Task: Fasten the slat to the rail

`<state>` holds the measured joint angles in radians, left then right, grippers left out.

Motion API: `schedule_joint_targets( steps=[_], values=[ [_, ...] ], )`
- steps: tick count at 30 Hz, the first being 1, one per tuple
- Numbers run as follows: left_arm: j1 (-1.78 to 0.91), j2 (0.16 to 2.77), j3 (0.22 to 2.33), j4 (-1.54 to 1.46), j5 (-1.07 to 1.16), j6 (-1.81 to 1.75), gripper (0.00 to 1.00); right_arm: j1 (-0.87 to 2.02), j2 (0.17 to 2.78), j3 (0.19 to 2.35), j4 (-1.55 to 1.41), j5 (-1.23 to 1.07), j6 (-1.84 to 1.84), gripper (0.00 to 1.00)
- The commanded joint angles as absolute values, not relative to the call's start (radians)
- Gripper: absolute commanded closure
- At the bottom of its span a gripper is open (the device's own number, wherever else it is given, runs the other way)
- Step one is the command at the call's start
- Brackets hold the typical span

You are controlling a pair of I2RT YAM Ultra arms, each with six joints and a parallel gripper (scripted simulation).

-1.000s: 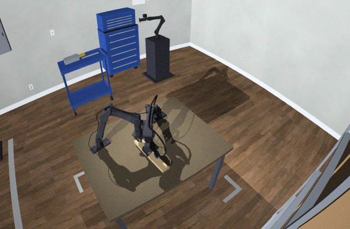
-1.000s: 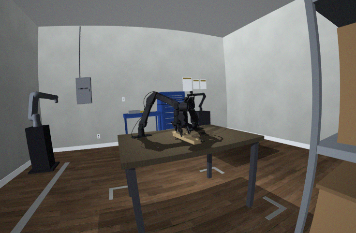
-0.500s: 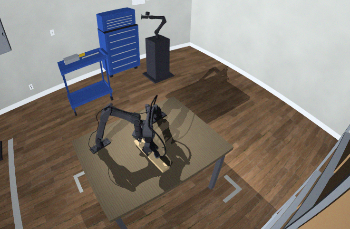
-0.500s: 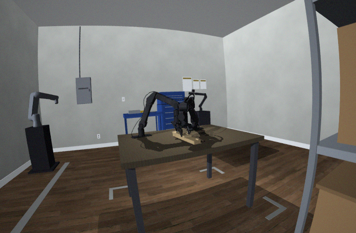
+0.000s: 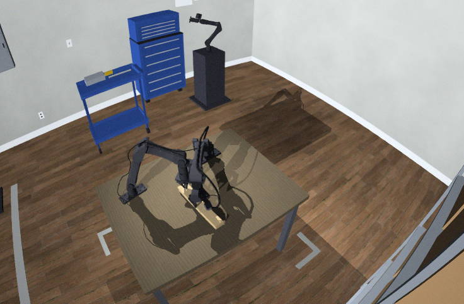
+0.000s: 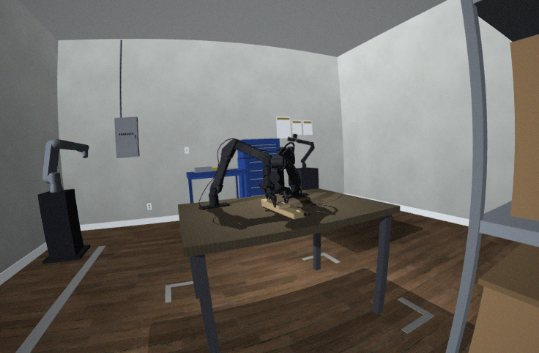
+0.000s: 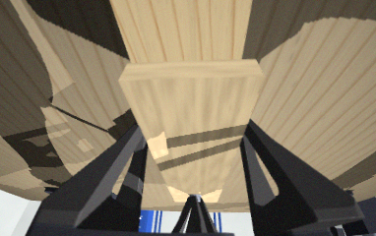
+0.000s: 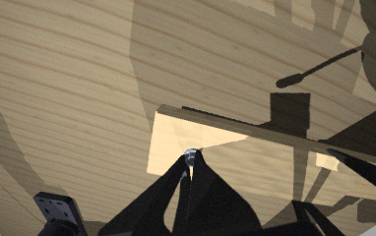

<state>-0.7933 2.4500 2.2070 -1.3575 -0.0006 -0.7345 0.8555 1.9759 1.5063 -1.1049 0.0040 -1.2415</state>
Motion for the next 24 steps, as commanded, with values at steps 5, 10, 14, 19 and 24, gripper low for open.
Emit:
schedule_joint_targets(
  steps=[5,10,14,19,24],
  values=[
    [-0.793,2.441,2.211,-1.357,0.0,-0.735,0.28,0.855,1.972,1.51,-1.103,0.003,-1.184,0.88],
    [-0.793,2.441,2.211,-1.357,0.0,-0.735,0.28,0.853,1.971,1.51,-1.103,0.0,-0.996,0.88],
    [-0.793,2.441,2.211,-1.357,0.0,-0.735,0.28,0.854,1.971,1.509,-1.102,0.001,-0.914,0.88],
    [-0.793,2.441,2.211,-1.357,0.0,-0.735,0.28,0.852,1.971,1.509,-1.102,-0.002,-0.724,0.88],
    [-0.793,2.441,2.211,-1.357,0.0,-0.735,0.28,0.852,1.971,1.509,-1.101,-0.004,-0.53,0.88]
  ],
)
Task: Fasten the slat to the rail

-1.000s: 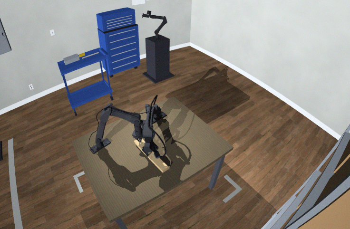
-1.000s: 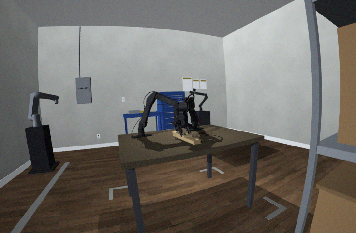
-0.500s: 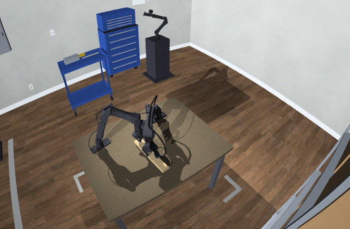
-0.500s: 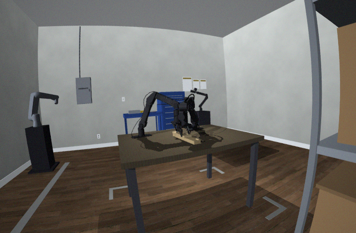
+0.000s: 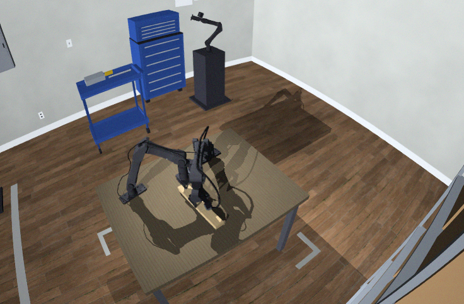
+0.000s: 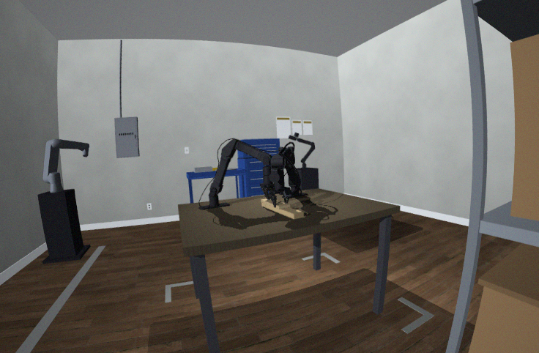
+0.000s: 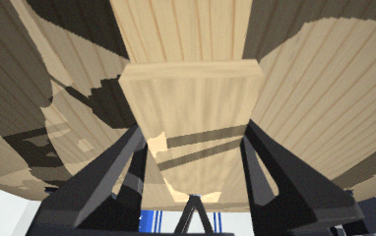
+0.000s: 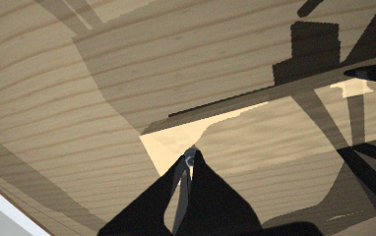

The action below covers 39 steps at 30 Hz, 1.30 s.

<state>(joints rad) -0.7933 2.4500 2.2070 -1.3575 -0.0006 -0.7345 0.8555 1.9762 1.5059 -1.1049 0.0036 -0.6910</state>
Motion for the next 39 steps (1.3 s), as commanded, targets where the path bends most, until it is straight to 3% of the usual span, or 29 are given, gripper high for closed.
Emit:
schedule_joint_targets(
  steps=[1,39],
  values=[
    [-0.793,2.441,2.211,-1.357,0.0,-0.735,0.28,0.851,1.971,1.509,-1.101,-0.004,-0.491,0.88],
    [-0.793,2.441,2.211,-1.357,0.0,-0.735,0.28,0.85,1.969,1.506,-1.098,-0.006,0.813,0.88]
  ],
)
